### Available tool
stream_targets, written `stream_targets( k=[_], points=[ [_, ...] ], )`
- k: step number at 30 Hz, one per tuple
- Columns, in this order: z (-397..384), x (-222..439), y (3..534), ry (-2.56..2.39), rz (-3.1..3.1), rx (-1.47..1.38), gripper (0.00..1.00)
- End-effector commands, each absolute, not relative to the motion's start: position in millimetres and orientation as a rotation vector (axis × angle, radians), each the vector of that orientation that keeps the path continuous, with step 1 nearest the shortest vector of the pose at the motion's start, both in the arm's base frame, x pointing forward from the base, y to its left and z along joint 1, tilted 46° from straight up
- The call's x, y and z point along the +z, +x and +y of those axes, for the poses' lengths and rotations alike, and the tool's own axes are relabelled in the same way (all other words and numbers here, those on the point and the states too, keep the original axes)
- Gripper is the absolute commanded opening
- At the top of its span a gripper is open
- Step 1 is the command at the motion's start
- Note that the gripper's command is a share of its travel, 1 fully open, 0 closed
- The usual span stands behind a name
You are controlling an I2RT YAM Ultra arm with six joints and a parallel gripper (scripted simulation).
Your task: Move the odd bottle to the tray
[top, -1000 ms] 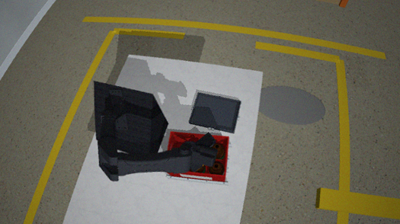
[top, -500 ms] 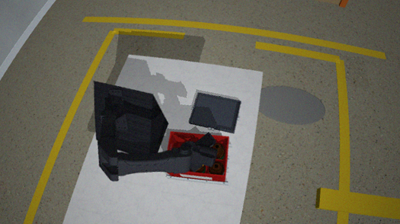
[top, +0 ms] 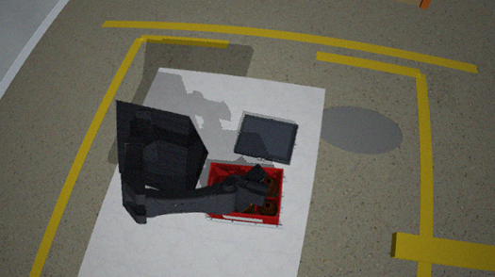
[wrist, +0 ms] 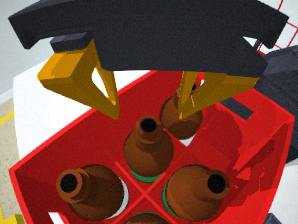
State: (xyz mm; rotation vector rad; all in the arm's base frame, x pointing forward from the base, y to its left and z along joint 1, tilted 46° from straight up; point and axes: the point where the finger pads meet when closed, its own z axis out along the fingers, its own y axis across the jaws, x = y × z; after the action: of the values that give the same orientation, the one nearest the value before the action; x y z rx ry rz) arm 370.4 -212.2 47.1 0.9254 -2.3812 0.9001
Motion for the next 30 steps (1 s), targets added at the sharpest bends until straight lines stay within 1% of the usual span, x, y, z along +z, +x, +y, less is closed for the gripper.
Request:
stream_targets(
  k=[1, 30],
  points=[
    [-206.5, 48.7, 381.3, 0.946, -2.395, 0.915, 0.61],
    [-204.7, 46.2, 381.3, 0.948, -2.390, 0.907, 0.61]
  ],
)
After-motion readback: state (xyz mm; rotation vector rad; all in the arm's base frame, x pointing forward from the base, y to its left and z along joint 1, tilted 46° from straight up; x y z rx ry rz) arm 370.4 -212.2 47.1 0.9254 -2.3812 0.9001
